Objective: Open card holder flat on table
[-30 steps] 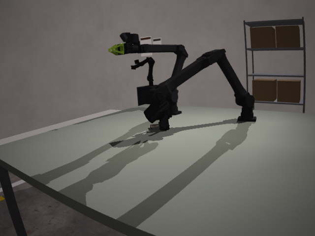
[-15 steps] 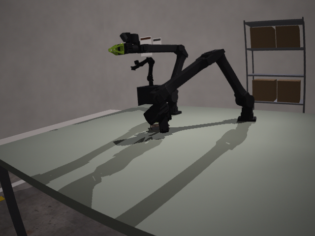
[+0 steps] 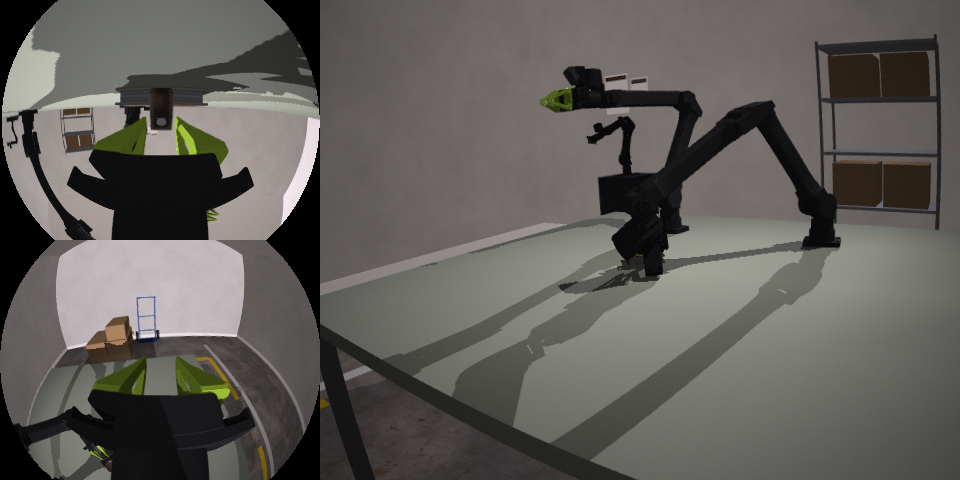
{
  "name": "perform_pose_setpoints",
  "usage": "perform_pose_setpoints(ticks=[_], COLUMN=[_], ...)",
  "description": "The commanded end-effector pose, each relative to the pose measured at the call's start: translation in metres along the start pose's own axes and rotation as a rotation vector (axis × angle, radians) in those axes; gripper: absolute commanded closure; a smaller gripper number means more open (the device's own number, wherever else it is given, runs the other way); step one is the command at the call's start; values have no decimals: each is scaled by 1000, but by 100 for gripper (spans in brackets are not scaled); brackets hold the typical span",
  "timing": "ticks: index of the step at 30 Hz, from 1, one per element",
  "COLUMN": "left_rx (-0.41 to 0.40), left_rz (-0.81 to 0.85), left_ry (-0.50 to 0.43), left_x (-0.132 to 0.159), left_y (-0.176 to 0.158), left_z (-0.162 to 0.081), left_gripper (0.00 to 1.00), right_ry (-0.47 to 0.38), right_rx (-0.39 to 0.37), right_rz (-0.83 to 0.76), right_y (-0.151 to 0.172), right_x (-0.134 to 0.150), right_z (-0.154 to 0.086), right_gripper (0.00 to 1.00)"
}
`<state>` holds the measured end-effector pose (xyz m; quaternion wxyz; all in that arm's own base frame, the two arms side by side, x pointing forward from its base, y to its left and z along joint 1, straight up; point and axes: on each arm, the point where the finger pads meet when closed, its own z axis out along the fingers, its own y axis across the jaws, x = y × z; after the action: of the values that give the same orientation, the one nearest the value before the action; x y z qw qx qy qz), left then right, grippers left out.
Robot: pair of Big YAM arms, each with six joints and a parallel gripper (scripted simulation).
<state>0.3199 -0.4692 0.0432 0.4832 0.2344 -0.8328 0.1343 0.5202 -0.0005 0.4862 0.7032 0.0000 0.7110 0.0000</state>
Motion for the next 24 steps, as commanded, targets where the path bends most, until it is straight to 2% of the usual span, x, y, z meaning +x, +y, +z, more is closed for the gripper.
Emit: perform_pose_setpoints(ticks=[1,7,8,15,16,24], left_rx=[12,3,0,0,10,6], left_rz=[6,-14,-8,-6,14,7], left_ry=[-2,2,2,1,-7,-2], left_x=[-3,-1,0,0,23,30], left_y=[-13,-4,-5,-5,-5,-1], left_z=[-6,-5,-3,-2,-10,-9], left_gripper=[64,64,79,79,79,79], right_ry=[-40,-40,-40,-40,-40,-40], right_rx=[0,0,0,0,0,0], right_rz=[0,0,0,0,0,0], right_y=[0,0,0,0,0,0], right_x=[-23,-23,-23,-23,-23,-23], right_z=[-1,-1,-1,-1,-1,-1], right_gripper=[64,64,64,64,64,64])
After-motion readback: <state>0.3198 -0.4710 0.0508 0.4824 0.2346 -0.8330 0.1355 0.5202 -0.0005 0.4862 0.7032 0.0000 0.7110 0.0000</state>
